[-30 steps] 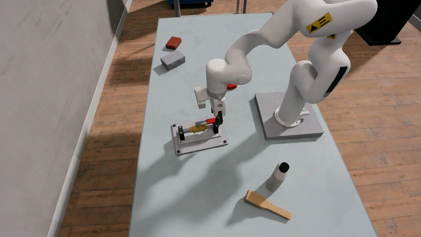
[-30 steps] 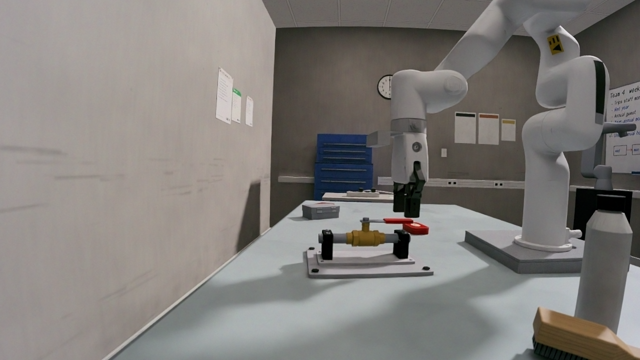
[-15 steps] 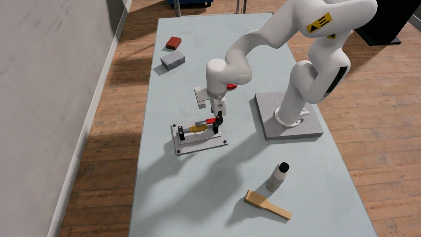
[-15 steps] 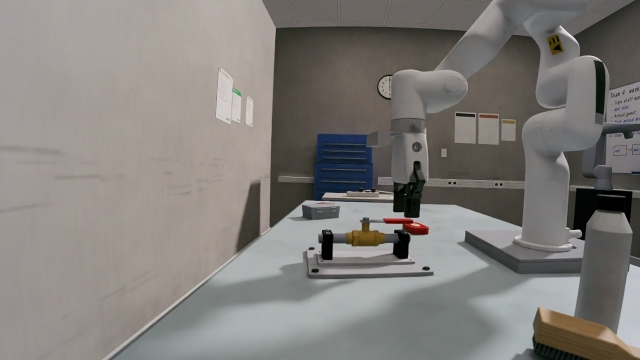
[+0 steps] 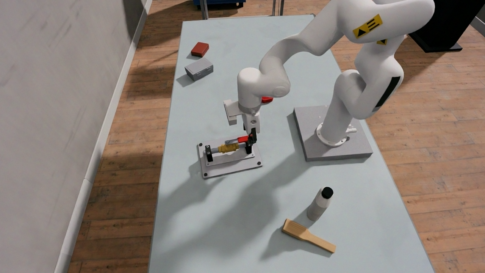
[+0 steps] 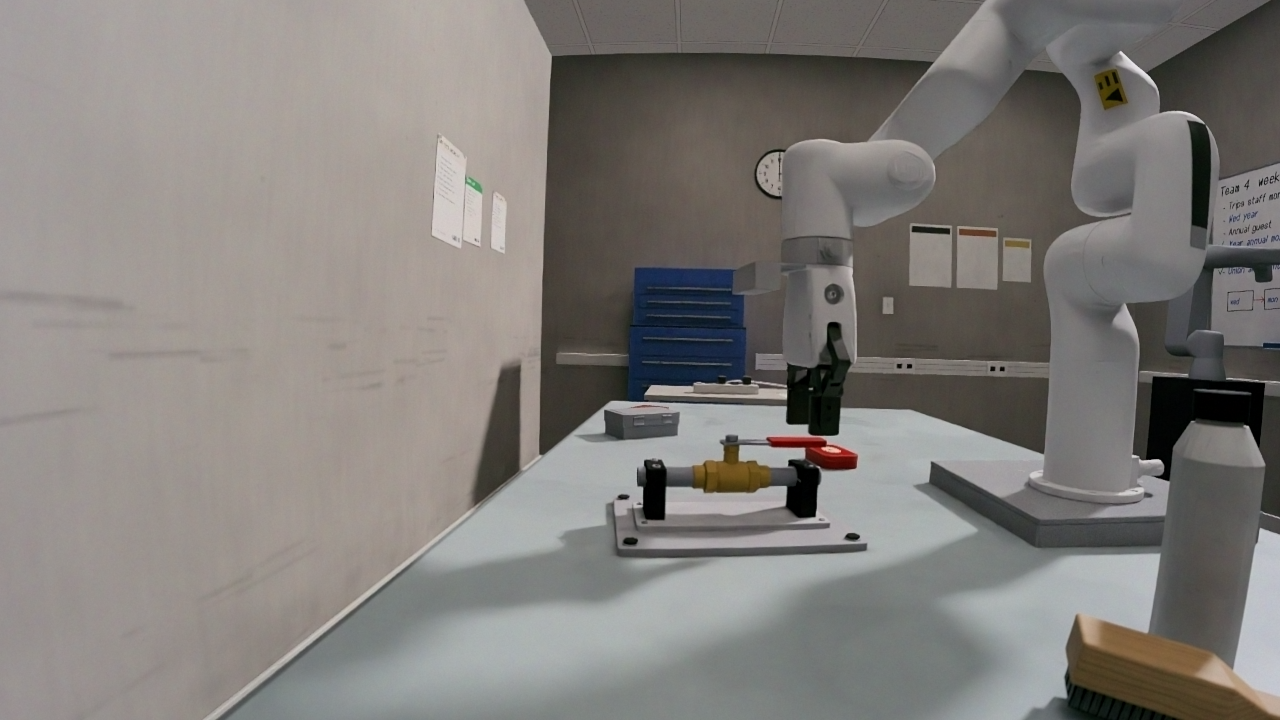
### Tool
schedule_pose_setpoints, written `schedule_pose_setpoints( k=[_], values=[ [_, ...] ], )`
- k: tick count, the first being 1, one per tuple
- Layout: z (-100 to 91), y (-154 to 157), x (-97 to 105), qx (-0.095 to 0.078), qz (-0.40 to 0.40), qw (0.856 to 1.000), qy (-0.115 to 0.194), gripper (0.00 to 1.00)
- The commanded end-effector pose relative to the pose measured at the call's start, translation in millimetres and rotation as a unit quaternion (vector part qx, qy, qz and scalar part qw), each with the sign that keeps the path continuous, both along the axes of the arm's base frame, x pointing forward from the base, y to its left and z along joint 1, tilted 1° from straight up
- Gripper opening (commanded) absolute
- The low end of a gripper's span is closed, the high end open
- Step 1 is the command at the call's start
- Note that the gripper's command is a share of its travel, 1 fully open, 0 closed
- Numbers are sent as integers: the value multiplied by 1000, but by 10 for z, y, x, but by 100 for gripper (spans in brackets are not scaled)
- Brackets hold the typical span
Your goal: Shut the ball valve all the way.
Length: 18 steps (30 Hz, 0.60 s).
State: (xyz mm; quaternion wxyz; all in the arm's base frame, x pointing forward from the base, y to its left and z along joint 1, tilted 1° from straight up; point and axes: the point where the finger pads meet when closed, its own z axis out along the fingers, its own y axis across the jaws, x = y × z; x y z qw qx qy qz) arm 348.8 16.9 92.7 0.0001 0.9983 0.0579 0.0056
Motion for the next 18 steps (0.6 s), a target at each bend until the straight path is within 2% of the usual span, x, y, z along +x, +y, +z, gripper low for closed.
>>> schedule_pose_setpoints(
  k=[1,18],
  values=[
    [11,1,13,0,0,1000,-2,69],
    [-14,1,12,0,0,1000,-2,69]
  ],
)
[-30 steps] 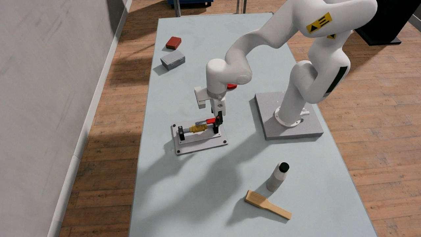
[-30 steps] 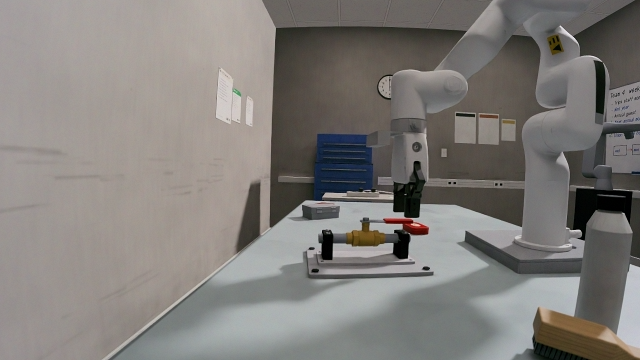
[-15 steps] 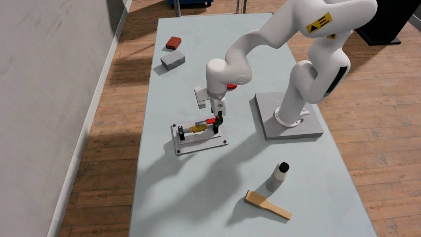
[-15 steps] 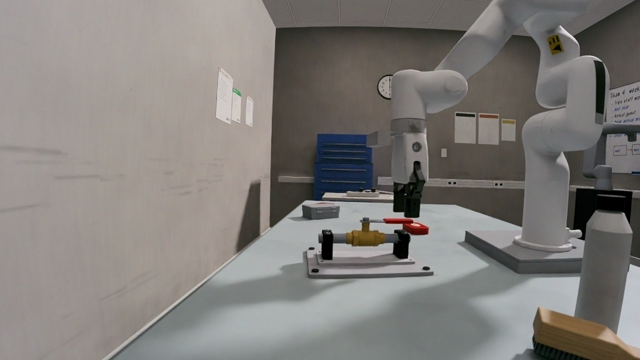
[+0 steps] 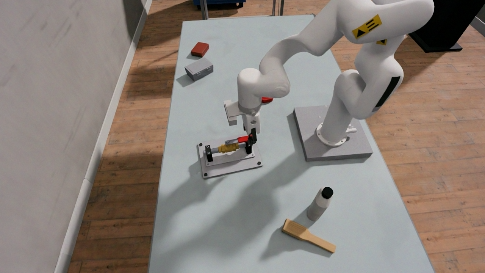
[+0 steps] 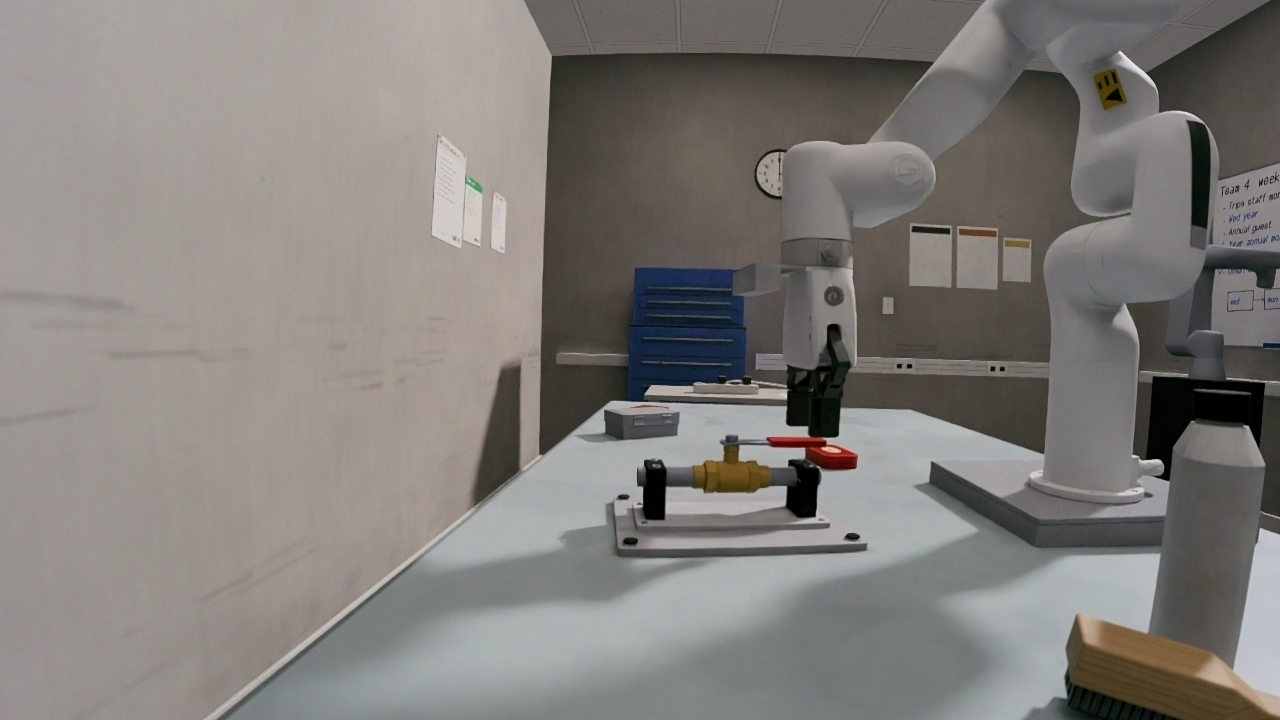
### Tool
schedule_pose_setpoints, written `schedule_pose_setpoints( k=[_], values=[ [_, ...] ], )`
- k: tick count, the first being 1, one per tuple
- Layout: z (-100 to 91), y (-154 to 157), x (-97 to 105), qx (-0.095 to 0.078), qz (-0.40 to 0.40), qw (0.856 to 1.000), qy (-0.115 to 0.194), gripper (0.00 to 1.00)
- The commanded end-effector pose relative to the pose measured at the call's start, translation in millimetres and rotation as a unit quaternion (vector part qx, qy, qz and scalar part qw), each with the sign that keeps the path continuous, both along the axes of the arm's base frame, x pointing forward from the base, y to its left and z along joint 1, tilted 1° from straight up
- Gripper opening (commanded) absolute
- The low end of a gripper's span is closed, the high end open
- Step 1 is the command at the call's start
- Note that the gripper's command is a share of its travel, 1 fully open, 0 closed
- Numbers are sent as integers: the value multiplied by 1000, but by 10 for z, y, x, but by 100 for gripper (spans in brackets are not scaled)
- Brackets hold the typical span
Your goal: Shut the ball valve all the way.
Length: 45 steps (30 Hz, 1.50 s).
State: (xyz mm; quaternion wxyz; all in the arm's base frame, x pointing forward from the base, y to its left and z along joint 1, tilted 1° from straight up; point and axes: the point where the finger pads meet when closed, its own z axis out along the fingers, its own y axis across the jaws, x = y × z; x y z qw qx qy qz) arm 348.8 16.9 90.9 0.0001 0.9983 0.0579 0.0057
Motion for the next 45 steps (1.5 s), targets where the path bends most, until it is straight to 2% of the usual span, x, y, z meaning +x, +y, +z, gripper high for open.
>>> schedule_pose_setpoints(
  k=[1,45],
  values=[
    [-1,1,12,0,0,1000,-2,69],
    [-214,2,13,0,0,1000,-2,69]
  ],
)
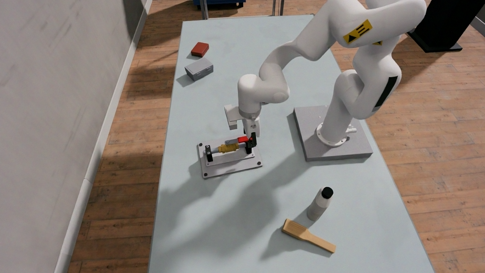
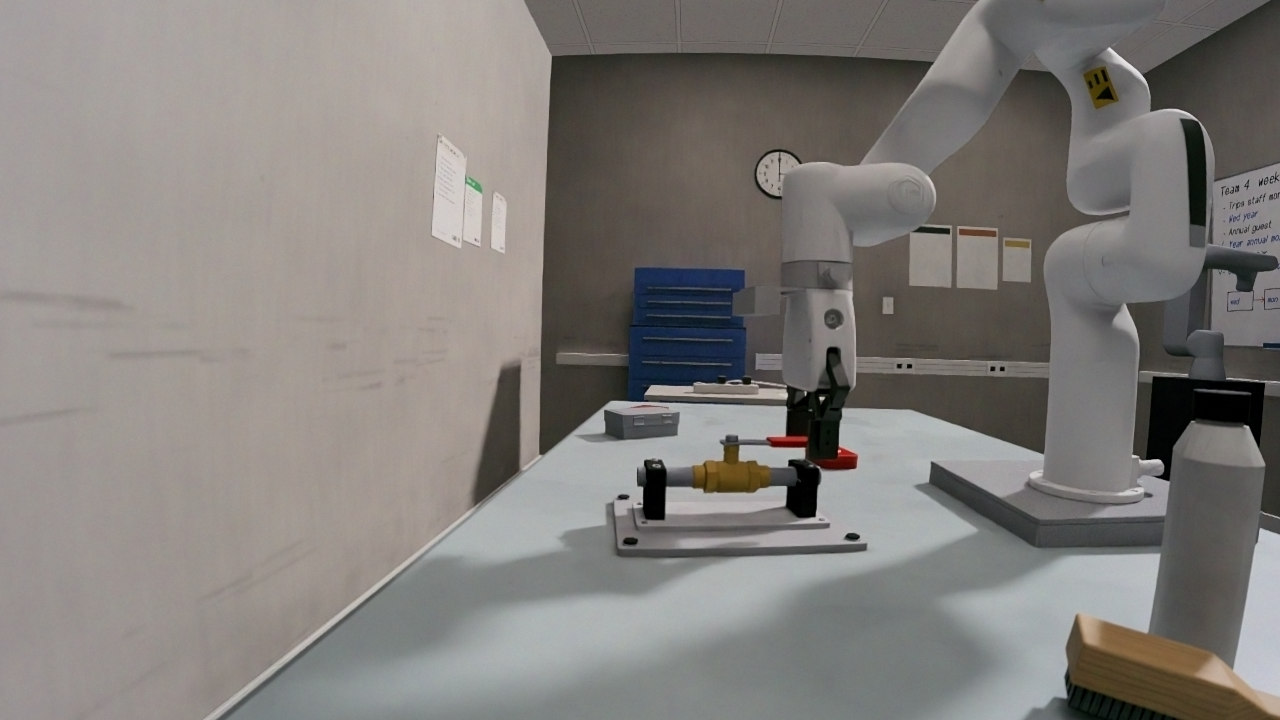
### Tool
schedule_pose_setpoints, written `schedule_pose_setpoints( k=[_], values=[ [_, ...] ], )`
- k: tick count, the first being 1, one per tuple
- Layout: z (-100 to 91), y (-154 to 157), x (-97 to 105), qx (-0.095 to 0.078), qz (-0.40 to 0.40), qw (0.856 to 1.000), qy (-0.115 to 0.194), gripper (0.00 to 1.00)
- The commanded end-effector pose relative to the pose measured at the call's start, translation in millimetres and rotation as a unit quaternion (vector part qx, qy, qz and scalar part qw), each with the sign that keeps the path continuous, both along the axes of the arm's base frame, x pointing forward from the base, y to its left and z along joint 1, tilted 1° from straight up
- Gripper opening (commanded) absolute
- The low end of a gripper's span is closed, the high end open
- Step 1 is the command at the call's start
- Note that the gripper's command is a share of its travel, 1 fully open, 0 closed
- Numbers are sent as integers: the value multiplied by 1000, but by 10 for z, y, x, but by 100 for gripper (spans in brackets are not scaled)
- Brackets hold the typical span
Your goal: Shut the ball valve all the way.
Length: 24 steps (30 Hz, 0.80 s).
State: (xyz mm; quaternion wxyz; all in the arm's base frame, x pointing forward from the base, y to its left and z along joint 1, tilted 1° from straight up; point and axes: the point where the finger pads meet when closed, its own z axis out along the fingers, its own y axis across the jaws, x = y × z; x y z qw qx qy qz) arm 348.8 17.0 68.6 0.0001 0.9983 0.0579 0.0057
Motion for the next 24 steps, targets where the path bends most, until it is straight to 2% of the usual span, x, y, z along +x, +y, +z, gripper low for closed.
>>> schedule_pose_setpoints(
  k=[1,17,18,24],
  values=[
    [8,1,13,0,0,1000,-2,69],
    [7,1,13,0,0,1000,-2,69],
    [7,1,13,0,0,1000,-2,0],
    [7,1,13,0,0,1000,-2,0]
  ],
)
